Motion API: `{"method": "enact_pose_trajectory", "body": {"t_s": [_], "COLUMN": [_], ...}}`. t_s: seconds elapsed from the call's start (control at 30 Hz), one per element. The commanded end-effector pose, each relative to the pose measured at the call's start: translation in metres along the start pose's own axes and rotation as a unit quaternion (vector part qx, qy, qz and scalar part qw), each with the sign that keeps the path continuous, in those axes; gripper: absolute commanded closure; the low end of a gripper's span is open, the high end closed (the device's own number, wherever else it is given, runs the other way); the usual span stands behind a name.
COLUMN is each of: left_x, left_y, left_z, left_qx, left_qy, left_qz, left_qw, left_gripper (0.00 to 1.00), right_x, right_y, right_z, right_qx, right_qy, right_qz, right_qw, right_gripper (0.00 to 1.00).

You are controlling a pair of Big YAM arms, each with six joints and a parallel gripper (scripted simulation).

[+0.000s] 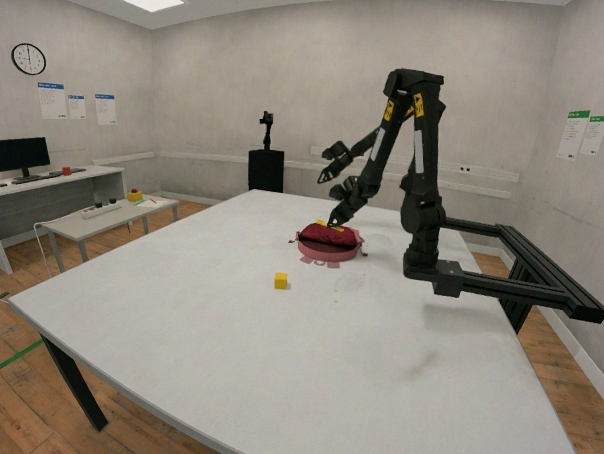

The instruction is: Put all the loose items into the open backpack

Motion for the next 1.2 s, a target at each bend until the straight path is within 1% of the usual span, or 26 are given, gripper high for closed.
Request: {"method": "enact_pose_trajectory", "body": {"t_s": [0.0,0.07,0.13,0.23,0.4,0.63,0.73,0.8,0.97,1.03,1.17], "left_x": [-0.016,-0.024,-0.028,-0.033,-0.041,-0.052,-0.053,-0.046,-0.045,-0.043,-0.041], "left_y": [-0.017,-0.008,-0.009,-0.01,-0.022,-0.021,-0.019,-0.016,-0.011,-0.008,-0.01], "left_z": [-0.02,-0.017,-0.017,-0.006,-0.001,0.008,0.007,-0.008,-0.01,-0.002,0.001], "left_qx": [0.03,0.038,0.042,0.04,0.034,0.035,0.034,0.041,0.037,0.032,0.029], "left_qy": [0.001,0.004,-0.007,-0.002,-0.008,-0.006,-0.005,-0.022,-0.021,-0.006,-0.007], "left_qz": [-0.004,-0.012,-0.01,-0.01,-0.001,-0.004,-0.005,-0.004,-0.005,-0.007,-0.005], "left_qw": [1.0,0.999,0.999,0.999,0.999,0.999,0.999,0.999,0.999,0.999,1.0], "left_gripper": [0.88,0.88,0.88,0.88,0.88,0.88,0.88,0.88,0.88,0.88,0.88], "right_x": [0.003,0.003,0.003,0.003,0.003,0.003,0.003,0.003,0.003,0.003,0.003], "right_y": [0.006,0.006,0.006,0.006,0.006,0.006,0.006,0.006,0.006,0.006,0.006], "right_z": [-0.022,-0.022,-0.022,-0.022,-0.022,-0.022,-0.022,-0.022,-0.022,-0.022,-0.022], "right_qx": [0.001,0.001,0.001,0.001,0.001,0.001,0.001,0.001,0.001,0.001,0.001], "right_qy": [-0.024,-0.024,-0.024,-0.024,-0.024,-0.024,-0.024,-0.024,-0.024,-0.024,-0.024], "right_qz": [-0.007,-0.007,-0.007,-0.007,-0.007,-0.007,-0.007,-0.007,-0.007,-0.007,-0.007], "right_qw": [1.0,1.0,1.0,1.0,1.0,1.0,1.0,1.0,1.0,1.0,1.0], "right_gripper": [0.1,0.1,0.1,0.1,0.1,0.1,0.1,0.1,0.1,0.1,0.1]}}
Point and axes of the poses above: on each arm, the point where the finger pads meet when closed, its own x axis back along the fingers, its own y axis across the jaws, z = x × y, the point moved 7 cm from there along x, back along the fingers, and after that the axes turned 15 degrees about -x, right-handed, at the moved point
